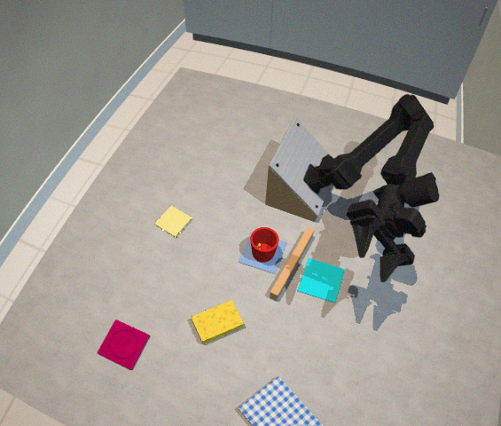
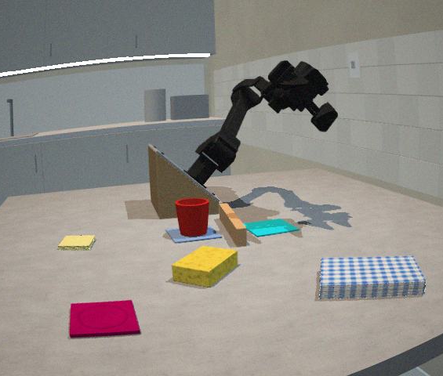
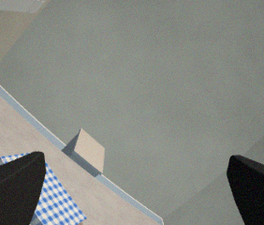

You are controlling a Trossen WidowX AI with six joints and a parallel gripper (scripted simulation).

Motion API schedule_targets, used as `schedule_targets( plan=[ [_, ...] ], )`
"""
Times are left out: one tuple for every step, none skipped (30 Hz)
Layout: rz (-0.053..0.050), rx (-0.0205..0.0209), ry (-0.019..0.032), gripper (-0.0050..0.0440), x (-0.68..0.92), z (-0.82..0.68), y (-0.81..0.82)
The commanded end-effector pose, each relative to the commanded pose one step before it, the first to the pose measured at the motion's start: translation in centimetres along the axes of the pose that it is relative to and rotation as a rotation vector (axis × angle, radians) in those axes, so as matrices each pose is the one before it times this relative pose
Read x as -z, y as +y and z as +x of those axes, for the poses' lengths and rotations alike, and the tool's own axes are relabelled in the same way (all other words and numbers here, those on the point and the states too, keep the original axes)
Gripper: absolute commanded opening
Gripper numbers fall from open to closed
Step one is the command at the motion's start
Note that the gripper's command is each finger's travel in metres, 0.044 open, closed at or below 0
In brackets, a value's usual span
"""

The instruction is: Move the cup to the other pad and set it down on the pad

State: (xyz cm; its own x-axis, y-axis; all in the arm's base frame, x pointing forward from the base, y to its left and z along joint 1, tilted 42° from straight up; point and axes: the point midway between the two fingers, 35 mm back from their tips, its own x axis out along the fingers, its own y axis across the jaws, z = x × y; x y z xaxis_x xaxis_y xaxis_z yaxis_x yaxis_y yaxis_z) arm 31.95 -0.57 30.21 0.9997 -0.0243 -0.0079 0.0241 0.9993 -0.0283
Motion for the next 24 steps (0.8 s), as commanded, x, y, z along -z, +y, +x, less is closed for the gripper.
schedule_targets(
  plan=[
    [0.0005, 0.00127, -0.01293, 0.0400, -0.529, -0.082, -0.050],
    [0.0000, 0.00000, 0.00000, 0.0400, 0.000, 0.000, 0.000],
    [-0.0085, 0.00027, 0.00920, 0.0376, 0.202, 0.094, -0.054],
    [-0.0252, 0.00035, 0.02759, 0.0352, 0.607, 0.277, -0.159],
    [-0.0409, -0.00097, 0.04597, 0.0328, 1.014, 0.451, -0.250],
    [-0.0551, -0.00469, 0.06416, 0.0304, 1.421, 0.618, -0.310],
    [-0.0672, -0.01179, 0.08166, 0.0280, 1.826, 0.775, -0.323],
    [-0.0480, -0.01695, 0.06004, 0.0256, 2.076, 0.867, -0.254],
    [-0.0293, -0.01410, 0.05199, 0.0232, 1.387, 0.871, -0.394],
    [-0.0450, -0.01377, 0.04500, 0.0208, 0.816, 0.392, -0.108],
    [-0.0474, -0.01804, 0.04873, 0.0184, 0.825, 0.292, 0.034],
    [-0.0462, -0.02526, 0.05452, 0.0160, 1.033, 0.367, 0.105],
    [-0.0342, -0.02933, 0.05059, 0.0148, 1.216, 0.481, 0.149],
    [-0.0348, -0.03388, 0.05037, 0.0148, 1.279, 0.550, 0.162],
    [-0.0302, -0.03612, 0.04653, 0.0148, 1.229, 0.557, 0.179],
    [-0.0294, -0.03778, 0.04237, 0.0148, 1.160, 0.522, 0.225],
    [-0.0277, -0.03958, 0.03868, 0.0148, 1.107, 0.500, 0.263],
    [0.0000, 0.00000, 0.00000, 0.0148, 0.000, 0.000, 0.000],
    [0.0000, 0.00000, 0.00000, 0.0148, 0.000, 0.000, 0.000],
    [-0.0291, -0.05844, 0.05063, 0.0148, 1.407, 0.447, 0.668],
    [-0.0388, -0.07125, 0.04840, 0.0148, 1.602, 0.708, 0.560],
    [-0.0155, -0.05512, 0.02687, 0.0148, 1.205, 0.708, 0.208],
    [-0.0203, -0.04844, 0.02172, 0.0148, 0.900, 0.404, 0.450],
    [-0.0185, -0.04861, 0.01682, 0.0148, 0.859, 0.415, 0.416]
  ],
)
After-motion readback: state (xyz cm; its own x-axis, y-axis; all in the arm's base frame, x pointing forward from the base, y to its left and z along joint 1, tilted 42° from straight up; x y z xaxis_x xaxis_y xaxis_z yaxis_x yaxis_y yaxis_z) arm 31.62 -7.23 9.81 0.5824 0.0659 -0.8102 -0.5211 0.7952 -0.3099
